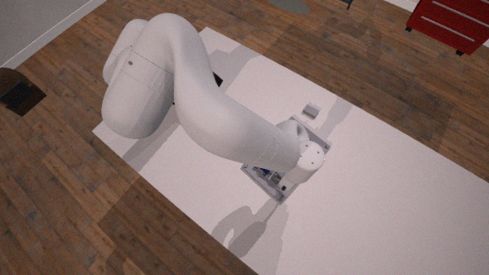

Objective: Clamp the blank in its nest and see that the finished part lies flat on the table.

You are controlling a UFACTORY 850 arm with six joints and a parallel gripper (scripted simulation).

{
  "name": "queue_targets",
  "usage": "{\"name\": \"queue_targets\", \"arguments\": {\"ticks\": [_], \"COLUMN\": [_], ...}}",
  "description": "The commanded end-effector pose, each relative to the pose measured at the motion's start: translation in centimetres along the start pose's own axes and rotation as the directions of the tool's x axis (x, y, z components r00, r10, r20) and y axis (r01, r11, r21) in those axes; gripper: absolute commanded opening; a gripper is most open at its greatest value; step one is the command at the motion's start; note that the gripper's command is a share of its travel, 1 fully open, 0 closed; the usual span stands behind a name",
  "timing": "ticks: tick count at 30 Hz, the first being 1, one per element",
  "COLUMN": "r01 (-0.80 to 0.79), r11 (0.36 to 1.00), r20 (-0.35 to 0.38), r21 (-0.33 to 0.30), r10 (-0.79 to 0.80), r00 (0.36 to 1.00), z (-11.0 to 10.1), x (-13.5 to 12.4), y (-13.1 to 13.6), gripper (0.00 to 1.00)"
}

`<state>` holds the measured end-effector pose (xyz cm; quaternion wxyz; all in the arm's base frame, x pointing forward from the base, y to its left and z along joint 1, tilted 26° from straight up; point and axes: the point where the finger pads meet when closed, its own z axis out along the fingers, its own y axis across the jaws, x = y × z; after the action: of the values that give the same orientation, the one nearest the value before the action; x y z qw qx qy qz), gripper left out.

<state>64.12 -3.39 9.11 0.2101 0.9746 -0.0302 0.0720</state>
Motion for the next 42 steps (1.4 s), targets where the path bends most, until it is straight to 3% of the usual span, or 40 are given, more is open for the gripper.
{"name": "queue_targets", "arguments": {"ticks": [1,42], "r01": [0.0,0.0], "r11": [1.0,1.0], "r20": [-0.002,-0.002], "r21": [0.0,0.0], "r10": [0.0,0.0], "r00": [1.0,1.0], "z": [-0.23,0.44], "x": [0.09,0.18], "y": [0.0,-0.01], "gripper": [0.0,0.0]}}
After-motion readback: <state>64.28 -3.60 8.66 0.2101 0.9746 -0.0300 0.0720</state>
